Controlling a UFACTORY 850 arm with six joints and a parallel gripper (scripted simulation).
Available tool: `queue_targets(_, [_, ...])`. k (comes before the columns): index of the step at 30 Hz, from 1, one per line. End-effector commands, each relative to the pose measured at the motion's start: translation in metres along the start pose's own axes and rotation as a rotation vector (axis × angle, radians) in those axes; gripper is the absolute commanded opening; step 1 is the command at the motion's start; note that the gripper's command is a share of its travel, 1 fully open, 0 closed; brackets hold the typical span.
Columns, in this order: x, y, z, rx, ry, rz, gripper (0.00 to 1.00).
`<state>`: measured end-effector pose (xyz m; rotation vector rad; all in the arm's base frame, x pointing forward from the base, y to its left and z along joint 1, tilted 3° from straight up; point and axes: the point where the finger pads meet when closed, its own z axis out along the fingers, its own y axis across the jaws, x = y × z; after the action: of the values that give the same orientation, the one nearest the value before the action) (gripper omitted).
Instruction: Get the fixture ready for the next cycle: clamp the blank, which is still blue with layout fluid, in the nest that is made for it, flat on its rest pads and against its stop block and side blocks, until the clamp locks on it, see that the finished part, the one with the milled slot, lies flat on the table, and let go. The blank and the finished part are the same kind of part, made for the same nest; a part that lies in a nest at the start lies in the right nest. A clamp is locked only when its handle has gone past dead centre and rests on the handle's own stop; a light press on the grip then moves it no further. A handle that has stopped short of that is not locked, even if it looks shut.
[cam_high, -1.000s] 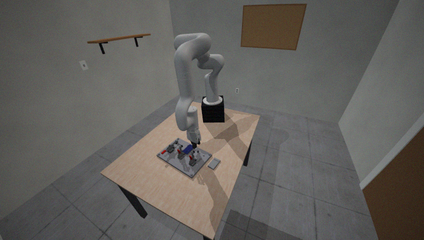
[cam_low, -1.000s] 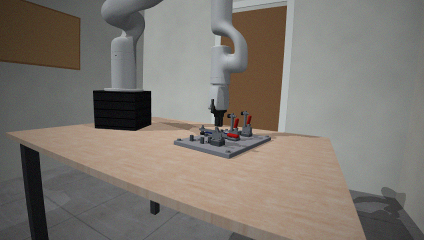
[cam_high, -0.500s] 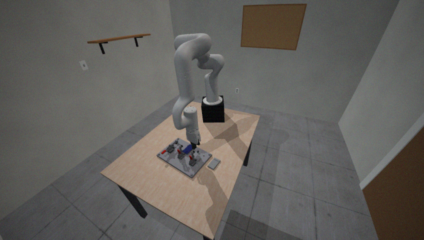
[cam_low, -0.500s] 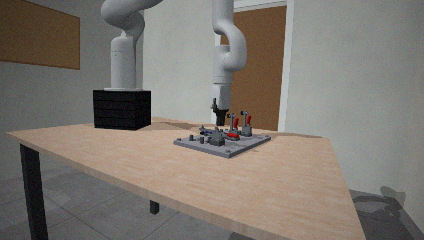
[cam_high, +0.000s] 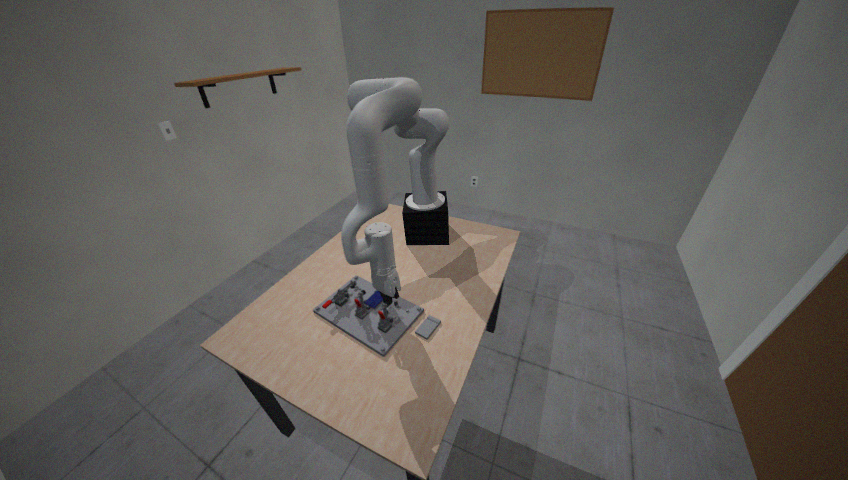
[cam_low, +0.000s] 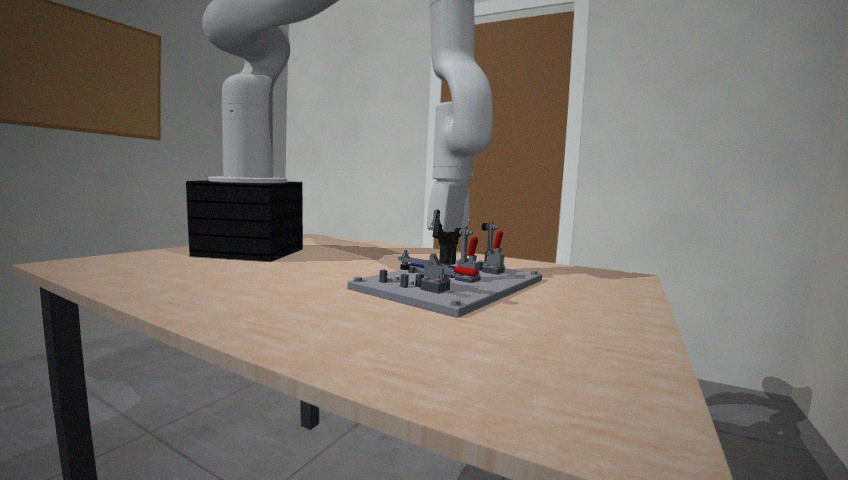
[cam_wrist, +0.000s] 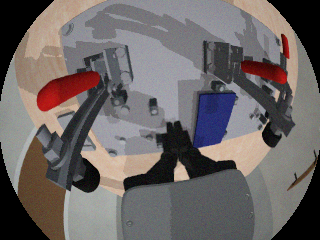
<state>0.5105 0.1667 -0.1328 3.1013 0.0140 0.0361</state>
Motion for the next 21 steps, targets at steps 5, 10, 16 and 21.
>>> queue_targets(5, [0.0013, -0.0004, 0.0010, 0.001, 0.002, 0.000, 0.00])
queue_targets(10, [0.0013, -0.0004, 0.0011, 0.001, 0.002, 0.000, 0.00])
queue_targets(16, [0.0017, -0.0005, 0.0027, 0.001, 0.002, 0.000, 0.00])
queue_targets(21, [0.0022, -0.0007, 0.0044, 0.001, 0.002, 0.000, 0.00])
